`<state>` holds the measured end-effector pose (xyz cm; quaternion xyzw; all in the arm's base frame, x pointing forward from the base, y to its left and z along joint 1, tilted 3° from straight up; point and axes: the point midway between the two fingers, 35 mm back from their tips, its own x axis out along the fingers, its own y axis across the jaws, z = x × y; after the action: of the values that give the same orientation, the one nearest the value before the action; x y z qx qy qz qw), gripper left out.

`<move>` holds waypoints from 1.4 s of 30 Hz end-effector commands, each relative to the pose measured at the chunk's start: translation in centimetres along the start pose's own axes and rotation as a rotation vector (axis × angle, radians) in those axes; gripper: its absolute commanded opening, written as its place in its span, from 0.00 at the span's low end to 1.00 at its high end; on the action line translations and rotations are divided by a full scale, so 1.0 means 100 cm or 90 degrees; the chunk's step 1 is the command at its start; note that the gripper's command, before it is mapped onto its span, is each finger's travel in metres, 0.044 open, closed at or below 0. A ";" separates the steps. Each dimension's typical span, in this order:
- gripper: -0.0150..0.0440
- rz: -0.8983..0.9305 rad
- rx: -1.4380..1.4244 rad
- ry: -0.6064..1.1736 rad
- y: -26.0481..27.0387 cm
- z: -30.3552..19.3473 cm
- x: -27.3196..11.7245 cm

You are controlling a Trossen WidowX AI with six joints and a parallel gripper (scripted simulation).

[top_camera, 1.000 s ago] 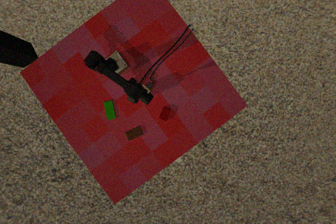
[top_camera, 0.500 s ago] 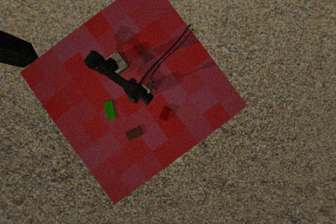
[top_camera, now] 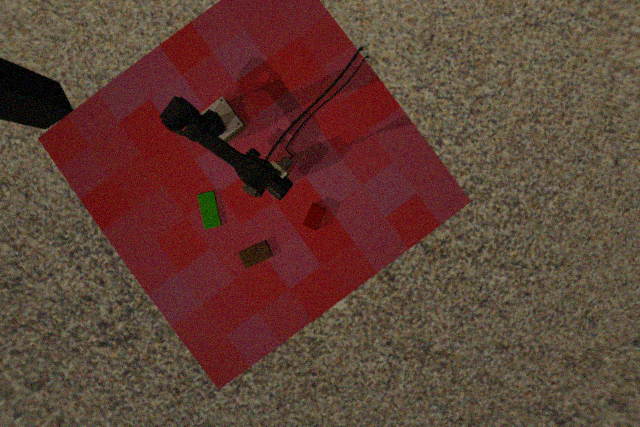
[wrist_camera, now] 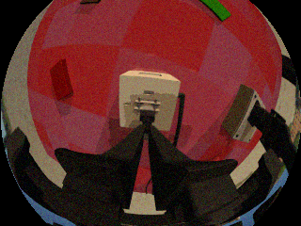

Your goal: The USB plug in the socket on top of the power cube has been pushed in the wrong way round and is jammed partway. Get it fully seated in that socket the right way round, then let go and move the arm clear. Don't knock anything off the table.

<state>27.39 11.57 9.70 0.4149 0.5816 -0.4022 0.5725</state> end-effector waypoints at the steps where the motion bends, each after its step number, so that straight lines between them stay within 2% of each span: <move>1: 0.25 0.000 -0.004 0.002 0.000 0.000 0.001; 42: 0.25 0.000 -0.004 0.002 0.000 0.000 0.006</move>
<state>27.40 11.55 9.19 0.4149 0.5817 -0.4022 0.5725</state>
